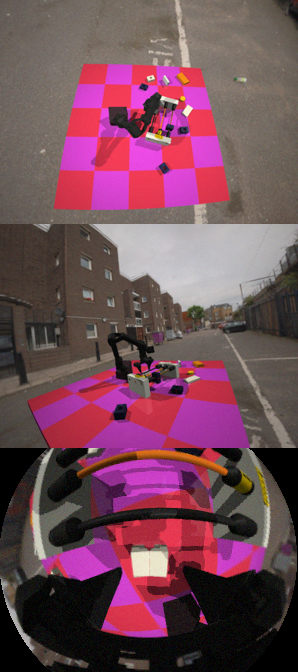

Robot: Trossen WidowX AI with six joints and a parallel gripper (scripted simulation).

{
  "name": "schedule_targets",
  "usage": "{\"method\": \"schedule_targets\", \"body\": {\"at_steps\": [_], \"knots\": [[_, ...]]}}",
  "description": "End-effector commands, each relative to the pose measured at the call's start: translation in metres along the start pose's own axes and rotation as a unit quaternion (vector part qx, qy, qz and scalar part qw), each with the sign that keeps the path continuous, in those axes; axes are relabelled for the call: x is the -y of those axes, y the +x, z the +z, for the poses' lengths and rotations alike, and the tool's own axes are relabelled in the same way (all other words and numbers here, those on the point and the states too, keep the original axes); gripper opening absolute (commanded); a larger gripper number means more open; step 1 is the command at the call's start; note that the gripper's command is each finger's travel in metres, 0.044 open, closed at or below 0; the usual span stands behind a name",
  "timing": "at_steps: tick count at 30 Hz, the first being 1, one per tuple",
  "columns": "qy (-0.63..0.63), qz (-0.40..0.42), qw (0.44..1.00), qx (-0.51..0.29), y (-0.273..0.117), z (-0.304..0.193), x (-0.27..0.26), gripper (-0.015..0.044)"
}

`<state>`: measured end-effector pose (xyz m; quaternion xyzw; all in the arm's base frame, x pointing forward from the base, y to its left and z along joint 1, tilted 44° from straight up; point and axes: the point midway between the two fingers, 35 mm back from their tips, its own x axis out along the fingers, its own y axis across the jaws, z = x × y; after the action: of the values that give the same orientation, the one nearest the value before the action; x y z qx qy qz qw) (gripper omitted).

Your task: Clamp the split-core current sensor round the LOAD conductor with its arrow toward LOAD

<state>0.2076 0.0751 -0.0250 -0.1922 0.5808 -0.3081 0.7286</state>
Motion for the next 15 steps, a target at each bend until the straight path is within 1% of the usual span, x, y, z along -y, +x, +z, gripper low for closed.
{"method": "schedule_targets", "body": {"at_steps": [1,3,9,15], "knots": [[-0.004,-0.005,1.000,0.000,0.0081,-0.0015,0.0020,0.0440],[-0.004,-0.005,1.000,0.000,0.0083,-0.0015,0.0021,0.0440],[0.000,-0.001,1.000,-0.001,0.0037,-0.0004,0.0006,0.0282],[0.000,-0.001,1.000,-0.001,0.0037,-0.0004,0.0006,0.0242]]}}
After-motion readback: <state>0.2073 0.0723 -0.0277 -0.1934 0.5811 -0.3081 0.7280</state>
